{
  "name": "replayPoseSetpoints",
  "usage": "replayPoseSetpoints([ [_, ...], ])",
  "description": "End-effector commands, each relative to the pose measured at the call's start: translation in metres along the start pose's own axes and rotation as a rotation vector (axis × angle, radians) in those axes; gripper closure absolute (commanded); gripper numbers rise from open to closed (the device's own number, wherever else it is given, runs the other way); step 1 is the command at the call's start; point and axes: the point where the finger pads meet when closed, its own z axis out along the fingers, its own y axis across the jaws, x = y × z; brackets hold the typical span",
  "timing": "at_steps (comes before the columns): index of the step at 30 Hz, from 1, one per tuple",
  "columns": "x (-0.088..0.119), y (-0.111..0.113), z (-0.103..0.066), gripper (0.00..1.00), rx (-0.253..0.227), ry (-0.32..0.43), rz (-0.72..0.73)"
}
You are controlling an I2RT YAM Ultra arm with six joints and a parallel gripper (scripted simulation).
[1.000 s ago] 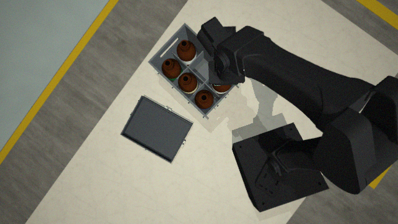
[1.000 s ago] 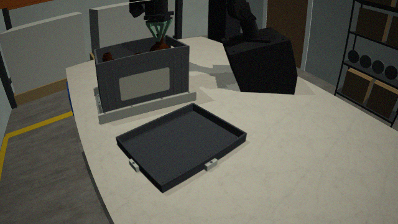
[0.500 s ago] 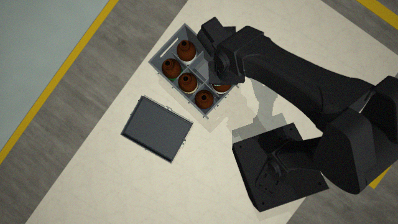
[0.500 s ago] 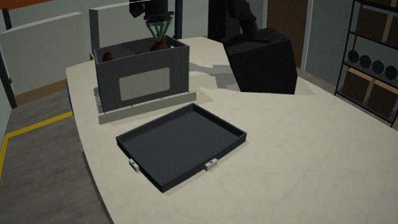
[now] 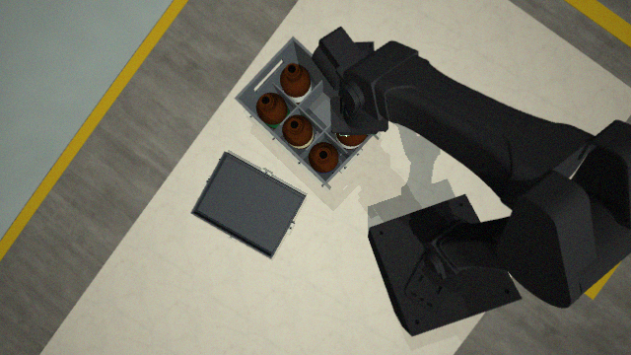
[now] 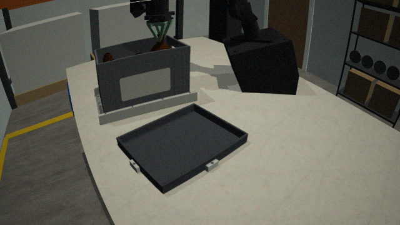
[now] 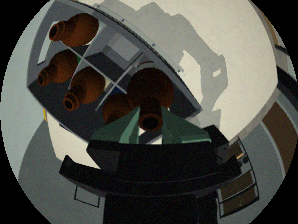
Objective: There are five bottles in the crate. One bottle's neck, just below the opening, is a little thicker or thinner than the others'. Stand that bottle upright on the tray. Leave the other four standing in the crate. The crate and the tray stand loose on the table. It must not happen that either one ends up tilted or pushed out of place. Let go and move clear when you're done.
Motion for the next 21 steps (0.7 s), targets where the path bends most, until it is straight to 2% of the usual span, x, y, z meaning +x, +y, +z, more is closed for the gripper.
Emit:
replayPoseSetpoints([
  [1, -0.0102, 0.0057, -0.0256, 1.00, -0.029, -0.054, 0.003],
  [21, -0.0100, 0.0064, -0.0352, 1.00, -0.030, -0.053, 0.000],
])
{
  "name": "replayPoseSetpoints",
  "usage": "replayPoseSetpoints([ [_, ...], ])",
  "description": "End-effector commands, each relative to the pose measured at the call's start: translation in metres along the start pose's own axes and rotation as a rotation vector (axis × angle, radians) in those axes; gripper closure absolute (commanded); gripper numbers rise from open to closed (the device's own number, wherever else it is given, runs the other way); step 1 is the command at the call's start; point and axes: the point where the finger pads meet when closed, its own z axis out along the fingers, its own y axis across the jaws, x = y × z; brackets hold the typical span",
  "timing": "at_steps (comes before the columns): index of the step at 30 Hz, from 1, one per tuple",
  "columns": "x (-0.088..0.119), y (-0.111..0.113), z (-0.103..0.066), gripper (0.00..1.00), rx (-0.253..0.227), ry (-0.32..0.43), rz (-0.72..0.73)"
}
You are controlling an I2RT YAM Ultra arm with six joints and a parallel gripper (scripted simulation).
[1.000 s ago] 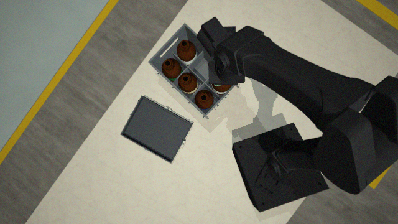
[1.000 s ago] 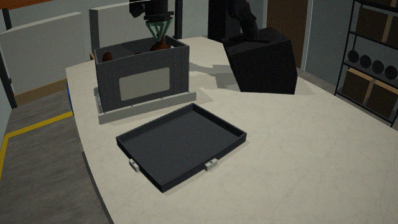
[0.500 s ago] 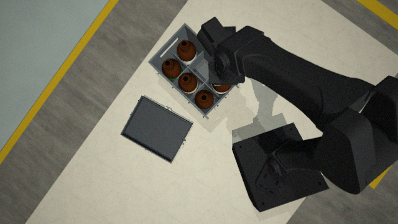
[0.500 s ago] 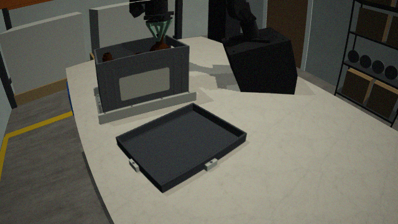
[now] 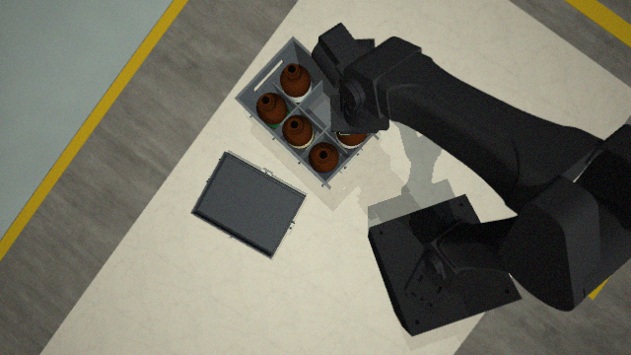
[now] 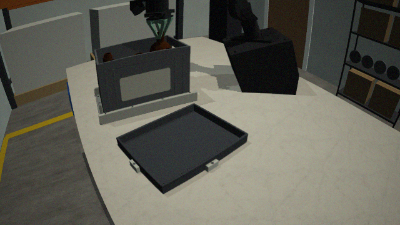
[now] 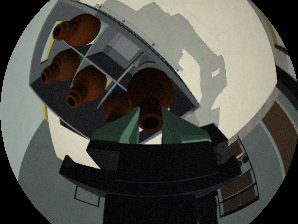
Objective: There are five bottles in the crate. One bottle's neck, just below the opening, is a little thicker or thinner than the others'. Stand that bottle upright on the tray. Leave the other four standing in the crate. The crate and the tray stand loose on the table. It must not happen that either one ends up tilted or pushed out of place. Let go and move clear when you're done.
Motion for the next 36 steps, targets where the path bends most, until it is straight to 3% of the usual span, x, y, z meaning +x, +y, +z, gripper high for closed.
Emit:
replayPoseSetpoints([
  [1, -0.010, 0.006, -0.027, 1.00, -0.030, -0.055, 0.001],
  [36, -0.011, 0.006, -0.061, 1.00, -0.031, -0.055, 0.001],
])
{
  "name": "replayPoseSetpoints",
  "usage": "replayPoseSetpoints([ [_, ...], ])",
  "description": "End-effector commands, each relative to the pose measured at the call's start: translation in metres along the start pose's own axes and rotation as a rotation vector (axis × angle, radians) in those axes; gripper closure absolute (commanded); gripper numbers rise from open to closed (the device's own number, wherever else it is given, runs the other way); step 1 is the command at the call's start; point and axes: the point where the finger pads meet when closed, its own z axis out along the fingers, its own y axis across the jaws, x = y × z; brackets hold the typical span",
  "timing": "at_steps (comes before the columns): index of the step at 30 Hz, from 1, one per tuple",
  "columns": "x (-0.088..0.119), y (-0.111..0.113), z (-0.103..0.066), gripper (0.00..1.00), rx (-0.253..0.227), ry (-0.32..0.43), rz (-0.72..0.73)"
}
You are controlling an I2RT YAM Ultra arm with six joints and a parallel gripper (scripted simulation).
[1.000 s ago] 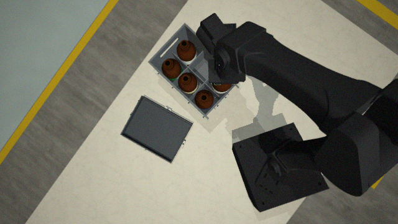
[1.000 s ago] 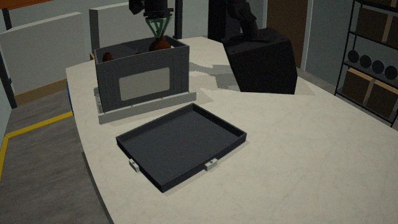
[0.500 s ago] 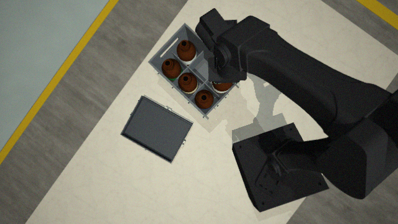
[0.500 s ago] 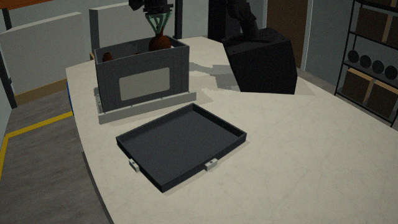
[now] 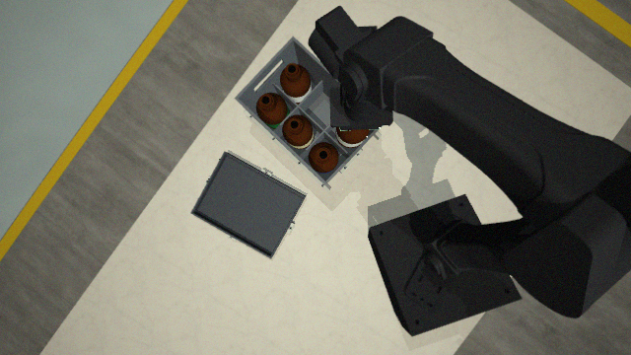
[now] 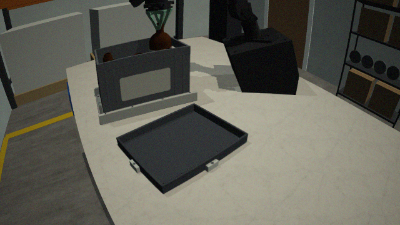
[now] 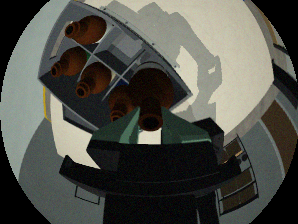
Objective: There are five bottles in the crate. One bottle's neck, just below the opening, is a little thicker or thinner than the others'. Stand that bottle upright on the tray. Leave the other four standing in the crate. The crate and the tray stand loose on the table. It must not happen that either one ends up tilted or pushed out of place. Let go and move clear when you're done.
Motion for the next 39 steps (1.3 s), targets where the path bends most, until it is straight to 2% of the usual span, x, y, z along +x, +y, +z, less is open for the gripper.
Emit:
replayPoseSetpoints([
  [1, -0.0098, 0.0054, -0.0291, 1.00, -0.035, -0.067, 0.002],
  [39, -0.0102, 0.0047, -0.0343, 1.00, -0.034, -0.067, 0.003],
])
